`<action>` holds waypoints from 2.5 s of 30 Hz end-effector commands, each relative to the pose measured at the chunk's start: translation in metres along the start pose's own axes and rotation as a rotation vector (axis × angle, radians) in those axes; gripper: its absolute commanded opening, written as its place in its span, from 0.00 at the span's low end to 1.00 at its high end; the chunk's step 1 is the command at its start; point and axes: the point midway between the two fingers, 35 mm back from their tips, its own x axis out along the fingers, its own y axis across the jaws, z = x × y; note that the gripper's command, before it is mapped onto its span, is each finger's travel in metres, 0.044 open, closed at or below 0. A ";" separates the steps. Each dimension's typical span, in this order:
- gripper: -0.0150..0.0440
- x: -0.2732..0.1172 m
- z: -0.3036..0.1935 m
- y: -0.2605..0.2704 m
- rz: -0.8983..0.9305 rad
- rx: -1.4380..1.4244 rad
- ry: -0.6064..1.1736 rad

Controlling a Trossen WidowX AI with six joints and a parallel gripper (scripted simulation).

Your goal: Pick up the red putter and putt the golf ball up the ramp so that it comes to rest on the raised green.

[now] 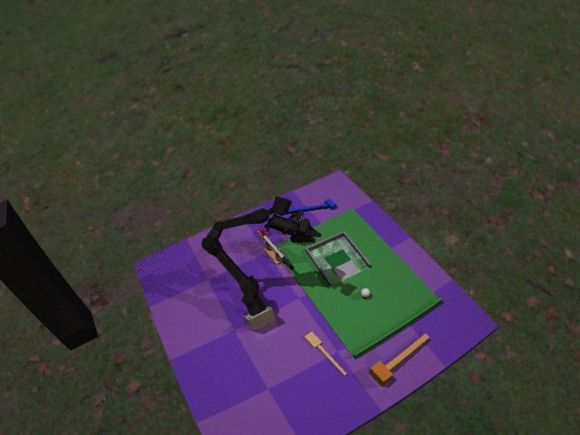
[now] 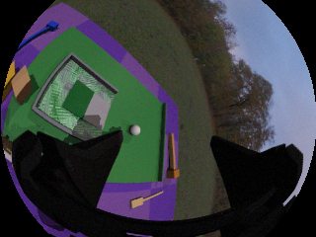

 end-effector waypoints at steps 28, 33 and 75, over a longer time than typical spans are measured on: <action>1.00 -0.046 -0.073 0.179 1.327 -0.844 -0.482; 1.00 -0.045 -0.073 0.179 1.327 -0.844 -0.482; 1.00 -0.020 -0.092 0.230 1.343 -0.928 -0.435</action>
